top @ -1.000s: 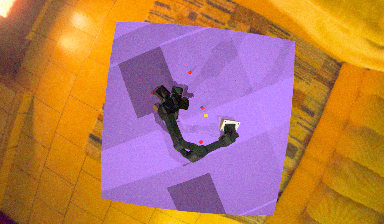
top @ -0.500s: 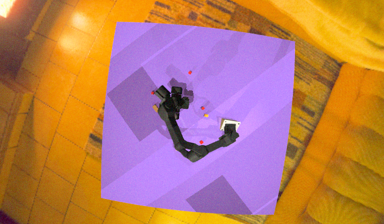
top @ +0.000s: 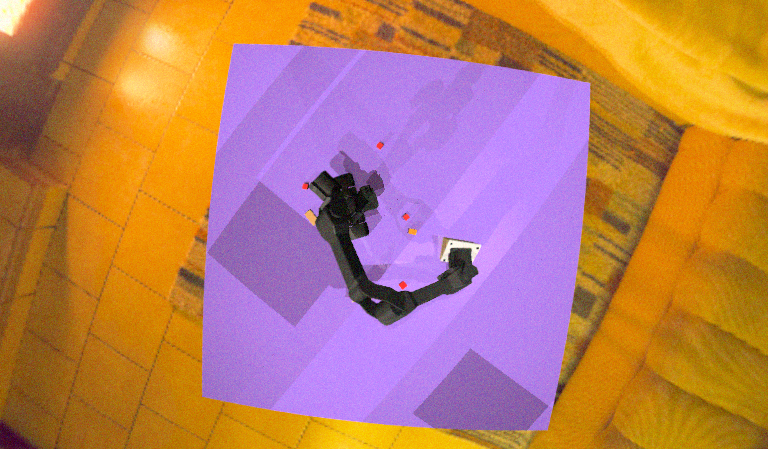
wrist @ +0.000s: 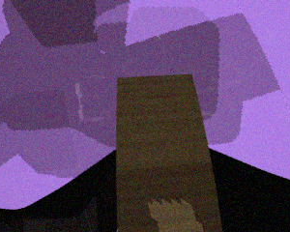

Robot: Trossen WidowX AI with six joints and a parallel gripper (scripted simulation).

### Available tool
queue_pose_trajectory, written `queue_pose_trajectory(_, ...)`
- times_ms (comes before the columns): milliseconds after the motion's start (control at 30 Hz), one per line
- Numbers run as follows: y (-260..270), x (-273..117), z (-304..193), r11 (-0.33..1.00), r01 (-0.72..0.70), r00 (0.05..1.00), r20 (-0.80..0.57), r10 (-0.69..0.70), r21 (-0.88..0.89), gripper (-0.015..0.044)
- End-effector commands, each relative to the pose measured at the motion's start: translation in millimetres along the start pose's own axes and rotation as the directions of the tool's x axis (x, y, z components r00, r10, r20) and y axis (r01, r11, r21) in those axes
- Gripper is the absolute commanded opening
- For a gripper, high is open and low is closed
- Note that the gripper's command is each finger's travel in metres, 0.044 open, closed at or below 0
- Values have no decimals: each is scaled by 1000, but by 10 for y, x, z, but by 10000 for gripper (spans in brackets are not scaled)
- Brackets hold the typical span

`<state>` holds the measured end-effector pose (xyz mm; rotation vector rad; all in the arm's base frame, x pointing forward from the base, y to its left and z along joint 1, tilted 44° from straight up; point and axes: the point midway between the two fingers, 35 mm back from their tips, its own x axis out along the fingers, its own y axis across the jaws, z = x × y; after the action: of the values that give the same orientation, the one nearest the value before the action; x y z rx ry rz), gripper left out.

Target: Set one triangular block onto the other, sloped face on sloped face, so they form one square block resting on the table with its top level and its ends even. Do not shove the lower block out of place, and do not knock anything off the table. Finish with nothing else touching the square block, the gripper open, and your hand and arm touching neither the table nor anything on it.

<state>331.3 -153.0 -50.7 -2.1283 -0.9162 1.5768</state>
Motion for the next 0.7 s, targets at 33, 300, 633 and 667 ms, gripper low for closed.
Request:
queue_pose_trajectory(33, -2, -5, -4, 991, 1, 1000, 0, -1, -136, 0)
queue_pose_trajectory(300, -2, -5, -5, 950, 1, 1000, 1, -1, -313, 0)
queue_pose_trajectory(633, -2, -6, -6, 832, 2, 1000, 2, -1, -554, 0)
queue_pose_trajectory(667, -2, -6, -6, 816, 2, 1000, 2, 0, -578, 0)
